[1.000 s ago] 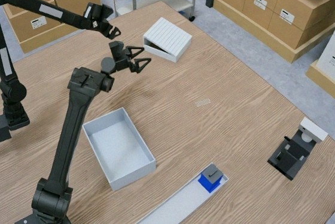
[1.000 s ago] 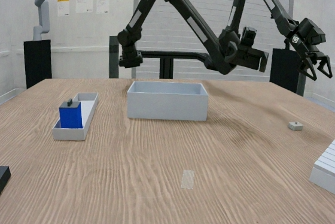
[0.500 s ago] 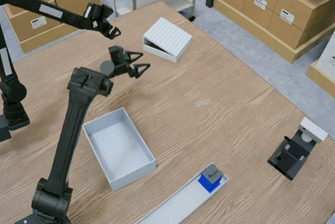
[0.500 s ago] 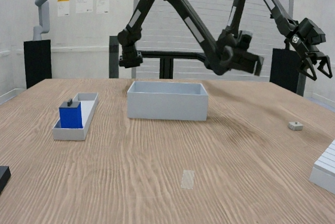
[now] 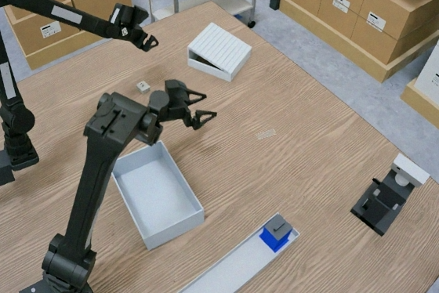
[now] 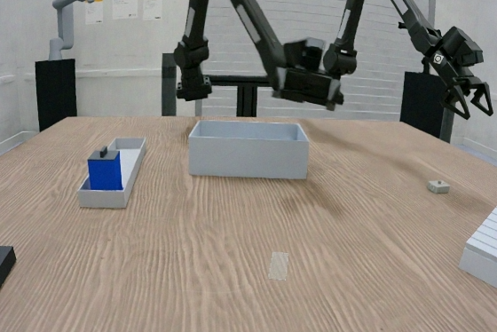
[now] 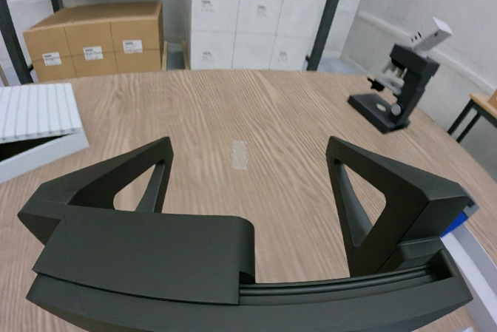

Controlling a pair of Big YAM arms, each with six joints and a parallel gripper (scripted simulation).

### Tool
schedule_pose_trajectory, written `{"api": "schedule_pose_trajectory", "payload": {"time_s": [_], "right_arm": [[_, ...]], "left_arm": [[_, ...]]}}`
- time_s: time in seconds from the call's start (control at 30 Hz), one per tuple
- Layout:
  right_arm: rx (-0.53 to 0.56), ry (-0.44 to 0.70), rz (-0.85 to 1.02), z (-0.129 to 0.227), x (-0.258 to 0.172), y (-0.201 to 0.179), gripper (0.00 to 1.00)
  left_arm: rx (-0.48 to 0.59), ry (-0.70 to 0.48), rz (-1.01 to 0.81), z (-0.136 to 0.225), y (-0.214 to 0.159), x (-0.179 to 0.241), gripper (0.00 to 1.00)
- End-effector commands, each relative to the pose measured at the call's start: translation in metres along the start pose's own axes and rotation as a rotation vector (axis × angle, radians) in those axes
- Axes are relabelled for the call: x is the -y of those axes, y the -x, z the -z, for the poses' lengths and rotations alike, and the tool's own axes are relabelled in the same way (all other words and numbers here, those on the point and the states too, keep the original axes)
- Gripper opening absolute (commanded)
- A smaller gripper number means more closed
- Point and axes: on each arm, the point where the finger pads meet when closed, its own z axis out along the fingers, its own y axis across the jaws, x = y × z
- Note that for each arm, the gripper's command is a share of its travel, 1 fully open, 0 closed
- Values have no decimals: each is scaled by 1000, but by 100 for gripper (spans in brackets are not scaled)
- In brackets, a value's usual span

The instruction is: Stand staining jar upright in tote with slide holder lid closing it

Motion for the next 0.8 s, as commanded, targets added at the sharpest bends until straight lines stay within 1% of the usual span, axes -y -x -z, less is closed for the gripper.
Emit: {"api": "schedule_pose_trajectory", "payload": {"time_s": [0.0, 0.03, 0.1, 0.13, 0.2, 0.27, 0.33, 0.37, 0.47, 0.57, 0.77], "right_arm": [[-114, 10, -100, -18, 60, 6, 100], [-133, 10, -101, -19, 70, 3, 100], [-169, 14, -97, -22, 85, -4, 100], [-186, 14, -96, -24, 93, -7, 100], [-221, 14, -94, -27, 112, -13, 100], [-221, 14, -94, -27, 112, -13, 100], [-274, 14, -99, -32, 137, -21, 100], [-297, 14, -99, -34, 149, -25, 100], [-351, 19, -97, -38, 176, -33, 100], [-385, 21, -102, -46, 197, -34, 100], [-468, 24, -108, -57, 241, -45, 100]], "left_arm": [[33, 5, 2, 3, 17, -2, 100], [33, 5, 2, 3, 18, -2, 100], [27, -20, -38, -3, 23, 11, 100], [23, -40, -65, -7, 26, 20, 100], [21, -114, -137, -12, 36, 52, 100], [21, -114, -137, -12, 36, 52, 100], [25, -217, -212, -14, 49, 97, 100], [15, -264, -243, -14, 47, 117, 100], [23, -349, -291, -12, 56, 154, 100], [35, -458, -351, -6, 67, 202, 100], [68, -681, -486, 19, 83, 300, 100]]}}
